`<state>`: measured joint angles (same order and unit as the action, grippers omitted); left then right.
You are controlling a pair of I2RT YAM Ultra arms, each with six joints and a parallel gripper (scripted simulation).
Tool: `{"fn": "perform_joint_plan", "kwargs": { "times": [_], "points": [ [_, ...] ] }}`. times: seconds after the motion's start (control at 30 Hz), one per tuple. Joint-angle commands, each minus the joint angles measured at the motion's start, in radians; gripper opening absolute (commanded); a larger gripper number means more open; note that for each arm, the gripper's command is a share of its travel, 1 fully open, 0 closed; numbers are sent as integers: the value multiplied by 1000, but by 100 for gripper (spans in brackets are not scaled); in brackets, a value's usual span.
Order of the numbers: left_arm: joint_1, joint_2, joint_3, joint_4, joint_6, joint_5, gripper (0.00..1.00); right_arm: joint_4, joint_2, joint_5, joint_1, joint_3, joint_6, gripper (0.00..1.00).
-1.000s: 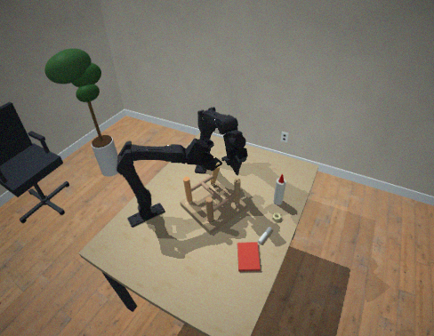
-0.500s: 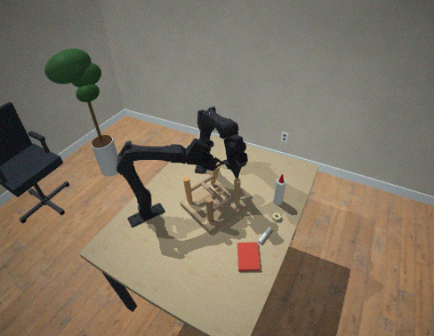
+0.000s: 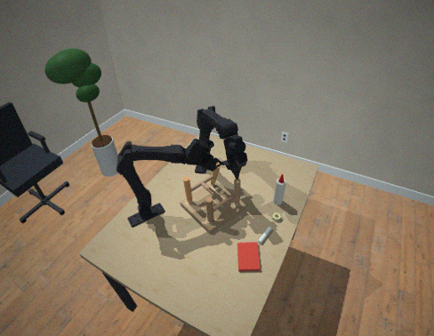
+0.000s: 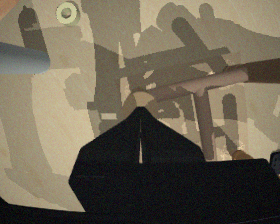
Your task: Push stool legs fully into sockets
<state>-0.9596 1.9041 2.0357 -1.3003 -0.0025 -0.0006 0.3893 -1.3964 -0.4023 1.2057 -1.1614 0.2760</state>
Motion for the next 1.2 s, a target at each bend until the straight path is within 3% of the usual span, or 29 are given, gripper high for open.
{"fn": "perform_joint_plan", "kwargs": {
  "times": [0.0, 0.6, 0.7, 1.03, 1.17],
  "points": [
    [7, -37, -16, 23, 5, -4, 0, -25, 14, -14, -1, 17, 4, 69],
    [7, -43, -16, 23, 5, -4, 0, -121, -22, -14, -10, 107, 5, 69],
    [7, -43, -16, 23, 5, -4, 0, -140, 25, -13, -12, 117, 5, 69],
    [7, -43, -16, 23, 5, -4, 0, -206, -37, -14, -7, 176, 5, 69],
    [7, -43, -16, 23, 5, -4, 0, -208, 6, -14, -7, 164, 5, 69]
  ]
}}
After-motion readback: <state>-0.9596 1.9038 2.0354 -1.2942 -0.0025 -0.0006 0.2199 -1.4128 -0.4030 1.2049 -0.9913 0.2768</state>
